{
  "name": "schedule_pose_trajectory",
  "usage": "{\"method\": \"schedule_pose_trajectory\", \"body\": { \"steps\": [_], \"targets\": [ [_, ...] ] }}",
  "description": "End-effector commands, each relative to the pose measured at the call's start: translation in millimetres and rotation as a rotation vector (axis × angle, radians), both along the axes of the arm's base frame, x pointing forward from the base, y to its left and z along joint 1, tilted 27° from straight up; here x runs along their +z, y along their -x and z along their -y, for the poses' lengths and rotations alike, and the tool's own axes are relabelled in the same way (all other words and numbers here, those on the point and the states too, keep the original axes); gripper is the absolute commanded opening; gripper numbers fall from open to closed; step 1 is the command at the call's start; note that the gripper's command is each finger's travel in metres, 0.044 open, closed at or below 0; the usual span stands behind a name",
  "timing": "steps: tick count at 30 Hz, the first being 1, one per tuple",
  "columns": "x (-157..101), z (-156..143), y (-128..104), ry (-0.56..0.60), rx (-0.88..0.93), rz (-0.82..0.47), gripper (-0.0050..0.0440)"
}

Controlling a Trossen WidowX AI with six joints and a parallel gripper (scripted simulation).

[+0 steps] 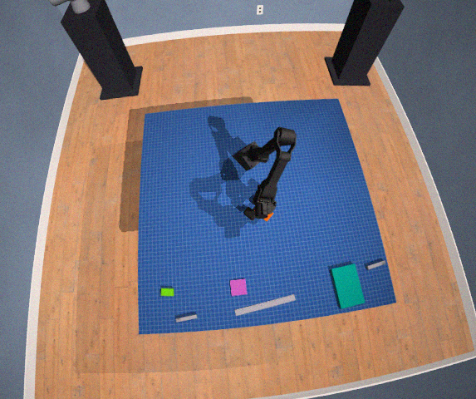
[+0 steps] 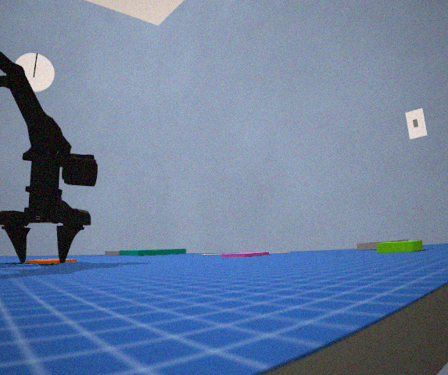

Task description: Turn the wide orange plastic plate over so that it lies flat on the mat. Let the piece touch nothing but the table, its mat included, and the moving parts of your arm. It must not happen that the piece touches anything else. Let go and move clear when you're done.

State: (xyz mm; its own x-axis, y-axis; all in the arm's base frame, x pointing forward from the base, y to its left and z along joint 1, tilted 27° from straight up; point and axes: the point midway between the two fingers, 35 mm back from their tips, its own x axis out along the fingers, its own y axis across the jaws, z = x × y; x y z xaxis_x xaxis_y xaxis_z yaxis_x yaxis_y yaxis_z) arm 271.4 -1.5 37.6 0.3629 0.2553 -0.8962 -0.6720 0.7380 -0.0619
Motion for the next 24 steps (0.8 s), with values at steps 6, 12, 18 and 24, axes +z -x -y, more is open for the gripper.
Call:
{"method": "schedule_pose_trajectory", "body": {
  "steps": [6,12,18,24],
  "targets": [
    [14.5,4.7,-7.6,0.013,-0.005,0.047,0.0440],
    [17.5,5.5,-6.3,0.013,-0.005,0.047,0.0440],
    [24.0,7.3,-3.5,0.014,-0.005,0.048,0.0440],
    [32.5,9.6,0.2,0.014,-0.005,0.048,0.0440]
  ]
}}
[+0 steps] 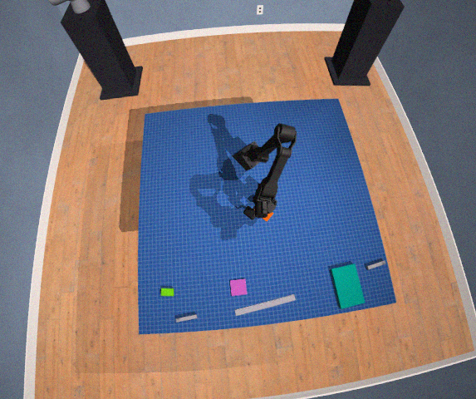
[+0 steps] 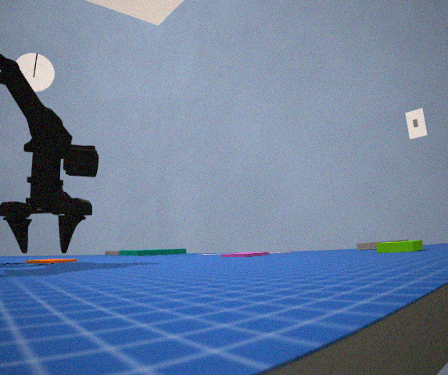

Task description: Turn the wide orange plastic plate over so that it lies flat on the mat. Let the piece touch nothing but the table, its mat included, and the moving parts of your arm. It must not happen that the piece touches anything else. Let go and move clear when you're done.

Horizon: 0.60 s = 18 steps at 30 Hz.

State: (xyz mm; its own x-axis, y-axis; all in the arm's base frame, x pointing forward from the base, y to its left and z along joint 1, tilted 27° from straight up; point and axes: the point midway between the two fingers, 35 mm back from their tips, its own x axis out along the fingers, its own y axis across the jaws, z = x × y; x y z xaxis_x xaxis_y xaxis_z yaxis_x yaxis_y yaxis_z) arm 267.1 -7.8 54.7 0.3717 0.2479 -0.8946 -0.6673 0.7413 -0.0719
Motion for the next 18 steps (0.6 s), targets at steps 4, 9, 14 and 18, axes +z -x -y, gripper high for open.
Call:
{"method": "schedule_pose_trajectory", "body": {
  "steps": [4,9,14,18],
  "targets": [
    [19.9,4.5,-2.1,0.008,0.001,0.040,0.0440],
    [26.1,6.2,0.6,0.009,0.001,0.040,0.0440],
    [33.3,8.2,3.8,0.009,0.001,0.040,0.0440],
    [37.9,9.6,5.9,0.010,0.001,0.040,0.0440]
  ]
}}
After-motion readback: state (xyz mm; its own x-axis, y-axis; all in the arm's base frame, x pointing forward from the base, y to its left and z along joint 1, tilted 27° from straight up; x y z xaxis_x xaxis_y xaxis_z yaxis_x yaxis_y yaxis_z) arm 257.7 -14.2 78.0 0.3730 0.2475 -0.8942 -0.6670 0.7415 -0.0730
